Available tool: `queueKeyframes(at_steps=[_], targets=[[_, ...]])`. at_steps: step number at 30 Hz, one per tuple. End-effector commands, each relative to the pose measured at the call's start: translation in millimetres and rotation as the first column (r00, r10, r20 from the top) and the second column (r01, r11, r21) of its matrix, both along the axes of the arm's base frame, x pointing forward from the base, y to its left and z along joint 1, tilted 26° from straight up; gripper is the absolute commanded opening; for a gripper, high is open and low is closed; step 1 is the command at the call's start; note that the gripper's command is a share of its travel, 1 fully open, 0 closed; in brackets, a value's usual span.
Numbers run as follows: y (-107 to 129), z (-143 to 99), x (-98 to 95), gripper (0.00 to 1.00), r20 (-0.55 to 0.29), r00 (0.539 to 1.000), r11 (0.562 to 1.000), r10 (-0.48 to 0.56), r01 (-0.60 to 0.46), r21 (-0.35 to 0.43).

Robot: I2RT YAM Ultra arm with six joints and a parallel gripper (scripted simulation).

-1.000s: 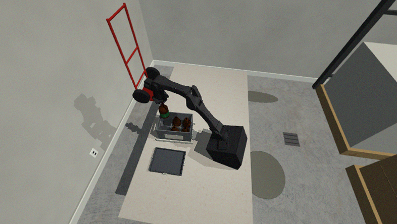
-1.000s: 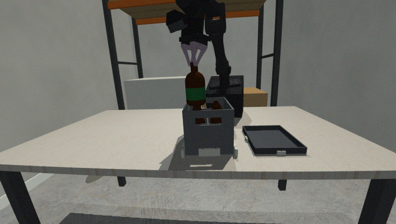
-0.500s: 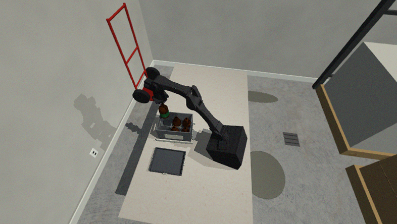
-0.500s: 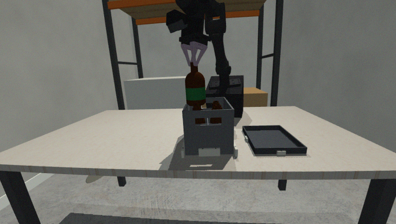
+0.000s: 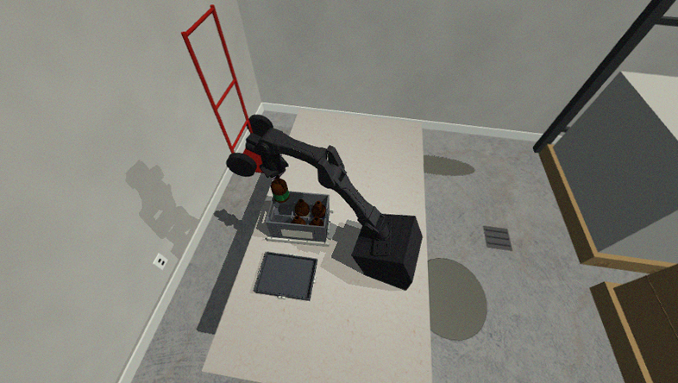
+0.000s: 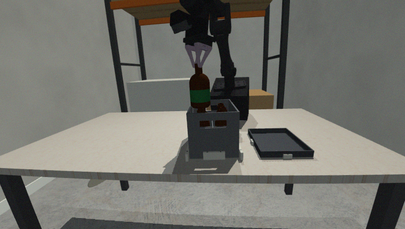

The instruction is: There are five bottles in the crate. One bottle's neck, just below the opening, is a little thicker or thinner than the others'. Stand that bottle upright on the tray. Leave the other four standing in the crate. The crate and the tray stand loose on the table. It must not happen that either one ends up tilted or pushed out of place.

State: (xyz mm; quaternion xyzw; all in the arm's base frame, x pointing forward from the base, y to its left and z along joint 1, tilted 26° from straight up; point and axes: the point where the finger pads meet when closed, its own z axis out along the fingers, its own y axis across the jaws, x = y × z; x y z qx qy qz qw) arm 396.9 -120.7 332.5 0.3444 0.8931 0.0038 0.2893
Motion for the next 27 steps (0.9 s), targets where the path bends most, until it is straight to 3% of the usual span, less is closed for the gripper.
queueKeyframes(at_steps=[1,27], targets=[[-6.1,19.6,-2.1,0.00,0.054,0.998,1.000,-0.009,0.011,-0.024],[1.3,28.2,-2.7,0.00,0.084,0.996,1.000,-0.002,0.005,-0.030]])
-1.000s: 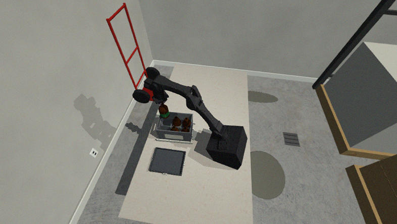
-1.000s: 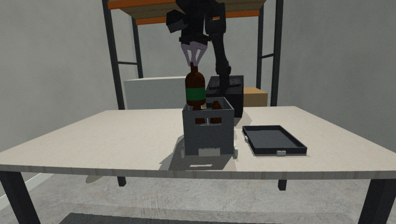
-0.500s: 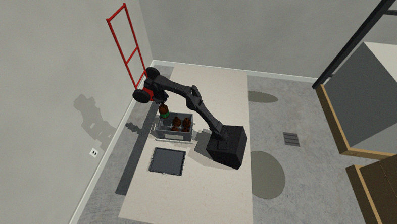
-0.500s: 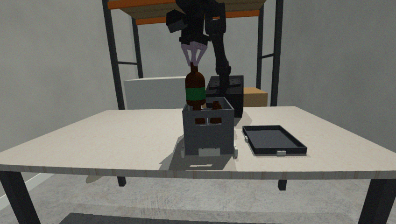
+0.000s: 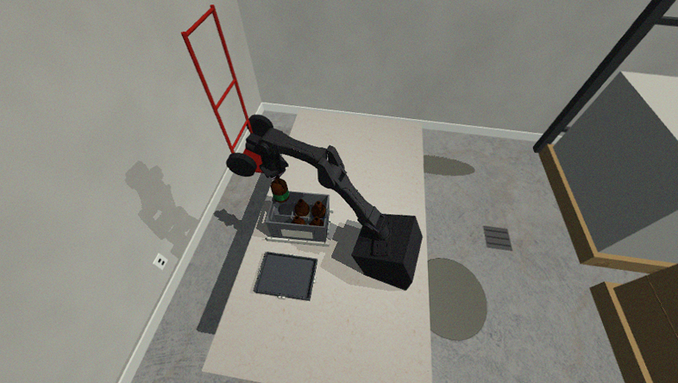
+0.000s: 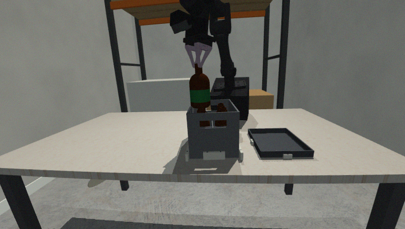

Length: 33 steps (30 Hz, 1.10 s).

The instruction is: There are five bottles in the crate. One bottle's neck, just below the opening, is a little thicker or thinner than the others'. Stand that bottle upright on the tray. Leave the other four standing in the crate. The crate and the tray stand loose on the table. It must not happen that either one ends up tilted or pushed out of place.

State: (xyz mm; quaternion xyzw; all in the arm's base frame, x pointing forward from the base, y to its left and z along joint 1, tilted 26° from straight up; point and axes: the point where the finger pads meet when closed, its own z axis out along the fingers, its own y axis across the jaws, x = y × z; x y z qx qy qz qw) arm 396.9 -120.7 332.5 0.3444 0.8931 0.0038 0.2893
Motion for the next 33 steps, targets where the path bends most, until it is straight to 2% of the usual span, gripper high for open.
queueKeyframes(at_steps=[1,5,8,17,19,32,33], targets=[[2.3,28.1,-2.5,0.00,0.084,0.996,1.000,-0.001,0.004,-0.029],[3.8,27.9,-2.5,0.00,0.085,0.996,1.000,-0.002,0.004,-0.028],[4.0,16.7,-3.7,0.00,0.053,0.999,1.000,-0.004,0.005,-0.019],[5.6,15.0,-4.8,0.00,0.050,0.999,1.000,-0.007,0.008,-0.018],[9.3,20.3,-3.8,0.00,0.066,0.998,1.000,0.000,0.002,-0.022],[16.4,15.0,-5.8,0.00,0.056,0.998,1.000,0.000,0.001,-0.019],[14.5,23.7,-6.0,0.00,0.082,0.997,1.000,-0.006,0.008,-0.024]])
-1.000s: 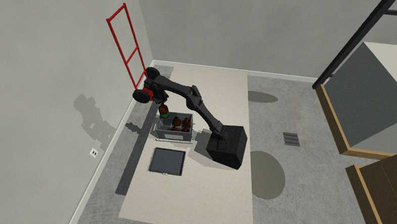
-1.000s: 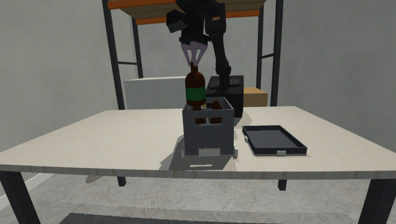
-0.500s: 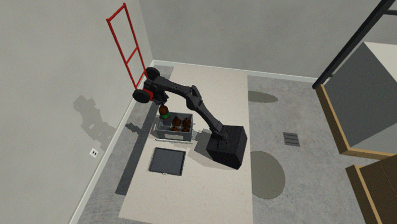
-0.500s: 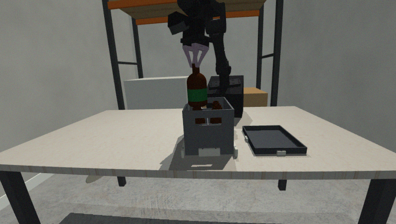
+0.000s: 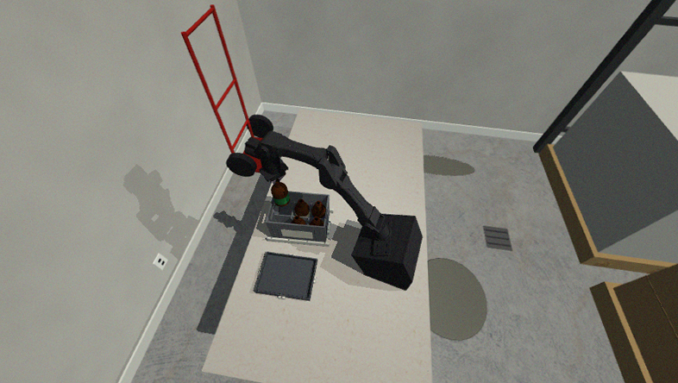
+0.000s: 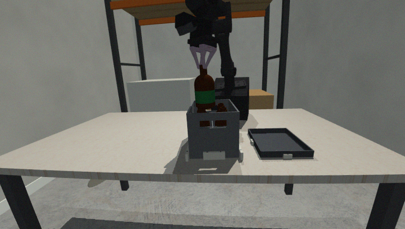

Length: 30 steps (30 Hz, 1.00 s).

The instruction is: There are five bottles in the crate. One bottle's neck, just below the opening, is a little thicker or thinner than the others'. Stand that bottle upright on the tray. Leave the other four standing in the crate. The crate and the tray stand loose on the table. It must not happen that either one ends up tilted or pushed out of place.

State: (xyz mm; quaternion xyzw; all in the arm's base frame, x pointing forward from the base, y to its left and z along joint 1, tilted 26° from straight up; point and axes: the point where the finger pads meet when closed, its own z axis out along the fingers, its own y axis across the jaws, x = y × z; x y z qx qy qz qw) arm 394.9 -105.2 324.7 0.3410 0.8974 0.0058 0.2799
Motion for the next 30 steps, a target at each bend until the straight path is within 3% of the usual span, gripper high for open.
queueKeyframes(at_steps=[1,16,17,19,30], targets=[[2.6,21.7,-4.3,0.00,0.072,0.997,1.000,-0.010,0.012,-0.025],[16.6,17.1,-7.8,0.00,0.069,0.998,1.000,-0.010,0.012,-0.023],[17.7,29.2,-7.0,0.00,0.105,0.994,0.999,-0.010,0.013,-0.029],[20.9,14.0,-9.1,0.00,0.063,0.998,1.000,-0.010,0.012,-0.022],[40.2,9.7,-13.8,0.00,0.064,0.998,1.000,-0.010,0.011,-0.020]])
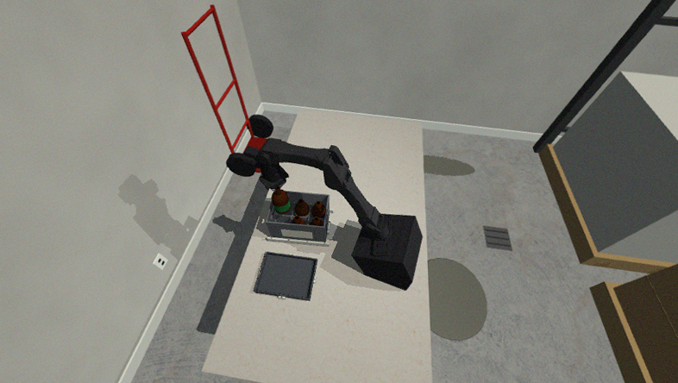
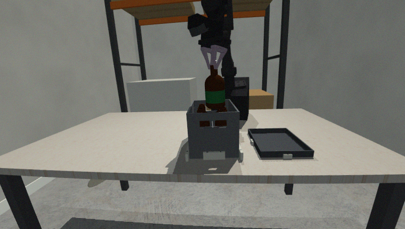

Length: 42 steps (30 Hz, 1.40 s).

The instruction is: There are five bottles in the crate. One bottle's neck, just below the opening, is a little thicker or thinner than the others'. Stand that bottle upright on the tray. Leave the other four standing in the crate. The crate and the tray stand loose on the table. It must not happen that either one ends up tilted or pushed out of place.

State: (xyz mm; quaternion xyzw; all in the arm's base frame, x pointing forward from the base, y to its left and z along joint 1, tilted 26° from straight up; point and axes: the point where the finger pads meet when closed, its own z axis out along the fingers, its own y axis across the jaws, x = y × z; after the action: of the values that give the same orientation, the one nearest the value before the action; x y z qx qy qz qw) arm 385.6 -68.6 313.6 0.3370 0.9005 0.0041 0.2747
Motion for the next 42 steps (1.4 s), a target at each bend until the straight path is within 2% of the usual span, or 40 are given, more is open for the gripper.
queueKeyframes(at_steps=[1,3,4,6,20,21,23,37,38,40,42], targets=[[5.7,21.6,-4.9,0.00,0.080,0.997,1.000,-0.018,0.020,-0.018],[5.7,21.6,-4.9,0.00,0.080,0.997,1.000,-0.018,0.020,-0.018],[7.6,34.2,-3.8,0.00,0.118,0.993,1.000,-0.018,0.020,-0.021],[12.0,18.6,-6.7,0.00,0.075,0.997,1.000,-0.018,0.019,-0.017],[38.0,14.9,-12.7,0.00,0.082,0.996,1.000,-0.018,0.019,-0.015],[40.3,26.7,-11.4,0.00,0.118,0.993,1.000,-0.018,0.020,-0.013],[44.7,10.9,-14.7,0.00,0.075,0.997,1.000,-0.018,0.019,-0.015],[71.9,8.8,-20.8,0.00,0.086,0.996,1.000,-0.018,0.019,-0.011],[74.5,18.5,-19.7,0.00,0.115,0.993,1.000,-0.018,0.019,-0.005],[78.6,2.8,-23.5,0.00,0.073,0.997,1.000,-0.018,0.019,-0.012],[82.7,6.9,-27.2,0.00,0.075,0.997,1.000,-0.018,0.019,-0.011]])
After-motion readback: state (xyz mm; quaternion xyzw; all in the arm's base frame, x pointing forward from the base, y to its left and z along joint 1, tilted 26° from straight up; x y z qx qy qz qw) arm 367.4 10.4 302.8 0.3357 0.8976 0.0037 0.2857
